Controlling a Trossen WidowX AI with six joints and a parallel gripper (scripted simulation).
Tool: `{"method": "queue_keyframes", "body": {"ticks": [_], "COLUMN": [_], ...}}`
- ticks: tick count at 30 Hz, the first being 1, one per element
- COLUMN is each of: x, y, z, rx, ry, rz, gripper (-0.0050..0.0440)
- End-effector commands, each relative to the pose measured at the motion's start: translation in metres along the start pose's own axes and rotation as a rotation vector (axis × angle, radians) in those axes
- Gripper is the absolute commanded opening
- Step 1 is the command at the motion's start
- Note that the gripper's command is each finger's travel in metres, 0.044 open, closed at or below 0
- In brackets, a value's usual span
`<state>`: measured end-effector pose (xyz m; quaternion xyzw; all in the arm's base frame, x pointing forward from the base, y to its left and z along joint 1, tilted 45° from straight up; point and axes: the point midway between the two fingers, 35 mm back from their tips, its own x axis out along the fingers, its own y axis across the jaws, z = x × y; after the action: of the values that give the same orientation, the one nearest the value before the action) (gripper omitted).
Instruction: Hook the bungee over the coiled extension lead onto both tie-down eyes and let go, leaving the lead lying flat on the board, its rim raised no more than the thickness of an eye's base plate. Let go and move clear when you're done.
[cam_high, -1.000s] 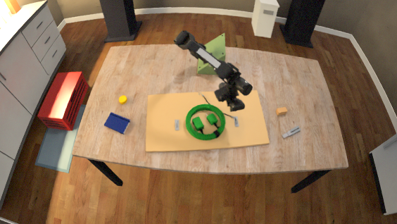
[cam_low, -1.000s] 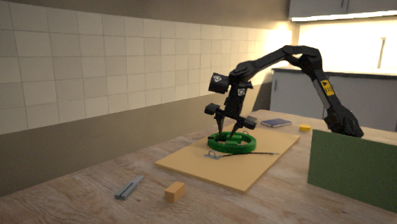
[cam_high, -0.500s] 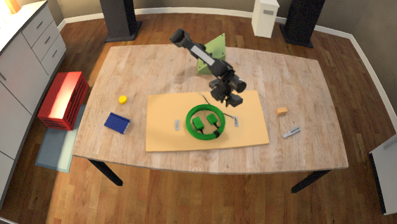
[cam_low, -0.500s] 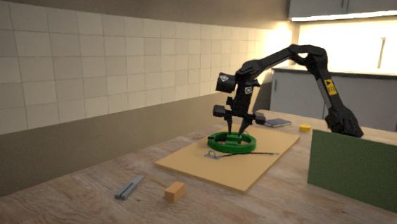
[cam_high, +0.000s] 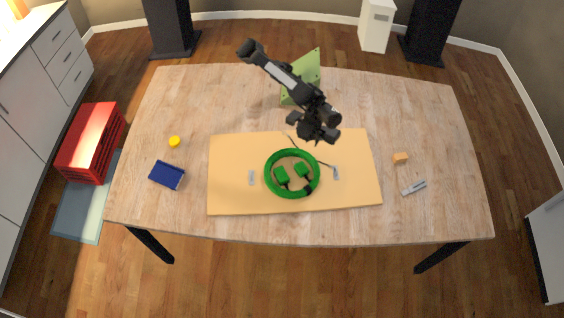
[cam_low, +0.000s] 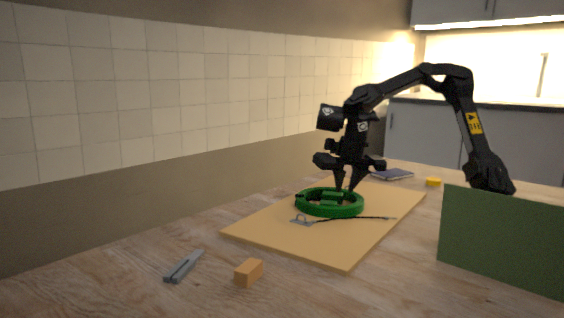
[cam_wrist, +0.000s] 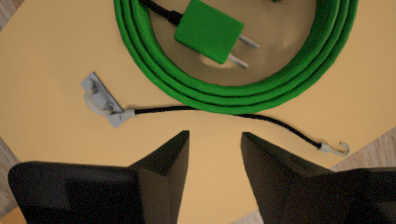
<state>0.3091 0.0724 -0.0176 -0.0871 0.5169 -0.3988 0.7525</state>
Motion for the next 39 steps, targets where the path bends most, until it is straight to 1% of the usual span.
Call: {"method": "queue_keyframes", "body": {"ticks": [1,3,18,20,35,37,39], "x": [-0.006,-0.006,-0.008,-0.008,-0.01,-0.01,-0.01], "y": [-0.01,-0.01,-0.045,-0.045,-0.08,-0.08,-0.084], "z": [0.003,0.003,-0.004,-0.004,-0.014,-0.014,-0.016], "rx": [-0.087,-0.087,-0.47,-0.47,-0.852,-0.852,-0.903], "ry": [0.006,0.006,0.05,0.05,0.103,0.103,0.11], "rz": [0.013,0.013,-0.008,-0.008,-0.011,-0.011,-0.009], "gripper": [0.015,0.015,0.015,0.015,0.015,0.015,0.015]}}
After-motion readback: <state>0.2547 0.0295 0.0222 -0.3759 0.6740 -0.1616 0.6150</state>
